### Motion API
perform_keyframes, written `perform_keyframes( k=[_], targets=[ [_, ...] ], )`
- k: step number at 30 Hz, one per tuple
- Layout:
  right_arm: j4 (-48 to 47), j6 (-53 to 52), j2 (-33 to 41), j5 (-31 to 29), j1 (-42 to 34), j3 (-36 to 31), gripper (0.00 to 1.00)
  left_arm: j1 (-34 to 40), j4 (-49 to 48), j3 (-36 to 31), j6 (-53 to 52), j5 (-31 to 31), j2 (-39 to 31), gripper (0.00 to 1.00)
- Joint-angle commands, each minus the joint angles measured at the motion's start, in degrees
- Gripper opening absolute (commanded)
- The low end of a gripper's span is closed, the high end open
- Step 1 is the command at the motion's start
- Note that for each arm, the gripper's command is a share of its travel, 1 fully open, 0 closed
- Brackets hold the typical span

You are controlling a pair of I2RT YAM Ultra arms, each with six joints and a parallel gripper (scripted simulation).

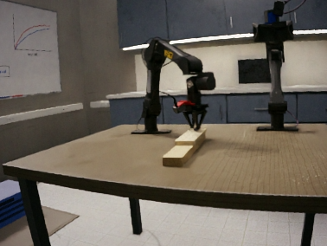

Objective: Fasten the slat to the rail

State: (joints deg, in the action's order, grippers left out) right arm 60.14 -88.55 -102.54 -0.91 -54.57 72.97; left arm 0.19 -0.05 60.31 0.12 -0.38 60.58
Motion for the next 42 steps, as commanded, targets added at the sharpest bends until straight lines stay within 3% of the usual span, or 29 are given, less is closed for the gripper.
perform_keyframes(
  k=[1,12,14,15,29,31,32,42],
  targets=[
    [0.6,14.2,0.3,-0.2,-0.4,0.9,0.34,0.0,-0.3,0.3,0.0,0.0,-0.1,1.00],
    [0.7,43.0,0.2,-0.2,-0.4,1.0,0.34,0.0,-0.3,0.3,0.0,0.0,-0.1,1.00],
    [0.7,43.0,0.2,-0.2,-0.4,1.0,0.34,0.0,-0.3,0.3,0.0,0.0,-0.1,1.00],
    [0.7,49.7,0.2,-0.1,-0.4,1.0,0.34,0.0,-0.3,0.3,0.0,0.0,-0.1,1.00],
    [0.9,86.2,0.2,0.0,-0.4,1.2,0.34,0.0,-0.3,0.3,0.0,0.0,-0.1,1.00],
    [0.9,86.2,0.2,0.0,-0.4,1.2,0.34,0.0,-0.3,0.3,0.0,0.0,-0.1,1.00],
    [1.0,92.9,0.2,0.0,-0.3,1.3,0.34,0.0,-0.3,0.3,0.0,0.0,-0.1,1.00],
    [1.2,118.9,0.2,0.1,-0.4,1.5,0.34,0.0,-0.3,0.3,0.0,0.0,-0.1,1.00]
  ],
)
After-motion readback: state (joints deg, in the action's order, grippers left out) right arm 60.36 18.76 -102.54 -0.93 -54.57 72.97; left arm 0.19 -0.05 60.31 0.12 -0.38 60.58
